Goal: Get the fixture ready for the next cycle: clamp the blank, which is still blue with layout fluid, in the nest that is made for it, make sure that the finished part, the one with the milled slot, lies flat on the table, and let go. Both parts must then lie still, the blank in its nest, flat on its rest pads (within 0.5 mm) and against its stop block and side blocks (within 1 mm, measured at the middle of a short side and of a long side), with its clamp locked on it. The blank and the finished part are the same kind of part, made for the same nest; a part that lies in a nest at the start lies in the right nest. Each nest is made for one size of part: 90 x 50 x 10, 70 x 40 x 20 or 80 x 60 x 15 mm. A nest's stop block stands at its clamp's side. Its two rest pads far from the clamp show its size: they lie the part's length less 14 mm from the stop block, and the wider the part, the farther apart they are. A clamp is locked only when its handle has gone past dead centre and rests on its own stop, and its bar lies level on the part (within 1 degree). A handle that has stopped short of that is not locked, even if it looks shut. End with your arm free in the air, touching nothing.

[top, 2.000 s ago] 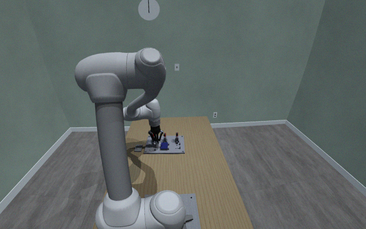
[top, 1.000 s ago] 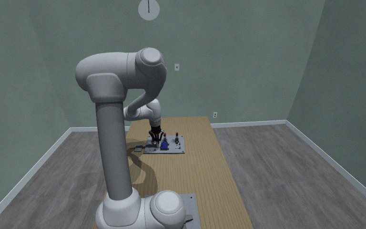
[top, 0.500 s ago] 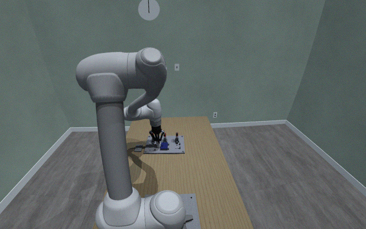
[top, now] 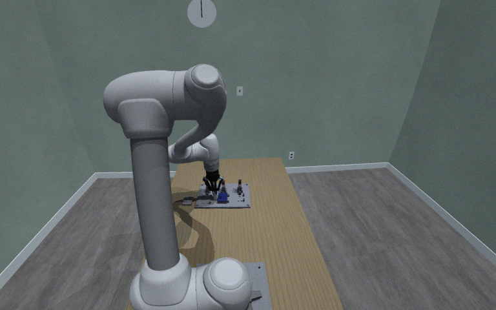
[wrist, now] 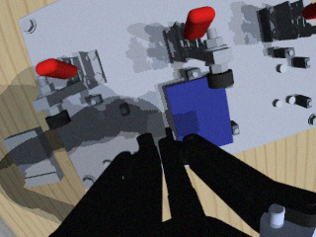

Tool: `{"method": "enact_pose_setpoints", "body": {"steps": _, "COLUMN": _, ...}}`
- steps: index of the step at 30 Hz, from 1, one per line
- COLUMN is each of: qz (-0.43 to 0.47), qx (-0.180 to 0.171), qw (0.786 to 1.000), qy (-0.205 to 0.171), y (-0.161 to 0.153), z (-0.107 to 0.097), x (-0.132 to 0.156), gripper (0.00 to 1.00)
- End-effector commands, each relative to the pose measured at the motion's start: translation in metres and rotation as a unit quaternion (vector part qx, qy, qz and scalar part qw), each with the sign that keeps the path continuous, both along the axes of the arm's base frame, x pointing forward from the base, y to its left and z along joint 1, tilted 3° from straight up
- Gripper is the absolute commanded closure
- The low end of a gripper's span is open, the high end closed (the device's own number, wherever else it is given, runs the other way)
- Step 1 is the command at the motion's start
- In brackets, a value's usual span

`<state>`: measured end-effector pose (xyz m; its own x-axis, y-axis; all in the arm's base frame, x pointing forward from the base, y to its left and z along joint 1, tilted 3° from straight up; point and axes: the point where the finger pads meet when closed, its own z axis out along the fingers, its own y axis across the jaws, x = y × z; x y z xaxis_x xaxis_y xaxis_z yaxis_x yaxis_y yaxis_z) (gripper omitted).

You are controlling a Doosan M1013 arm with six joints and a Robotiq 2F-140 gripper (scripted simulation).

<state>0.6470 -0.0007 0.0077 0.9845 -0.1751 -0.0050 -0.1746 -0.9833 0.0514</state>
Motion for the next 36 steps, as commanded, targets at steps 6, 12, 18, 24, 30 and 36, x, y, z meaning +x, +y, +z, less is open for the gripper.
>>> {"method": "enact_pose_setpoints", "body": {"steps": 6, "qz": 0.000, "qx": 0.000, "qw": 1.000, "qy": 0.000, "y": -0.0010, "z": 0.0002, "x": -0.0002, "gripper": 1.00}}
{"method": "enact_pose_setpoints", "body": {"steps": 12, "qz": 0.000, "qx": 0.000, "qw": 1.000, "qy": 0.000, "y": -0.0039, "z": 0.0003, "x": -0.0007, "gripper": 1.00}}
{"method": "enact_pose_setpoints", "body": {"steps": 18, "qz": 0.000, "qx": 0.000, "qw": 1.000, "qy": 0.000, "y": -0.0039, "z": 0.0003, "x": -0.0007, "gripper": 1.00}}
{"method": "enact_pose_setpoints", "body": {"steps": 24, "qz": 0.000, "qx": 0.000, "qw": 1.000, "qy": 0.000, "y": -0.0050, "z": 0.0004, "x": -0.0009, "gripper": 1.00}}
{"method": "enact_pose_setpoints", "body": {"steps": 30, "qz": 0.000, "qx": 0.000, "qw": 1.000, "qy": 0.000, "y": -0.0078, "z": 0.0005, "x": -0.0014, "gripper": 1.00}}
{"method": "enact_pose_setpoints", "body": {"steps": 36, "qz": 0.000, "qx": 0.000, "qw": 1.000, "qy": 0.000, "y": -0.0078, "z": 0.0005, "x": -0.0014, "gripper": 1.00}}
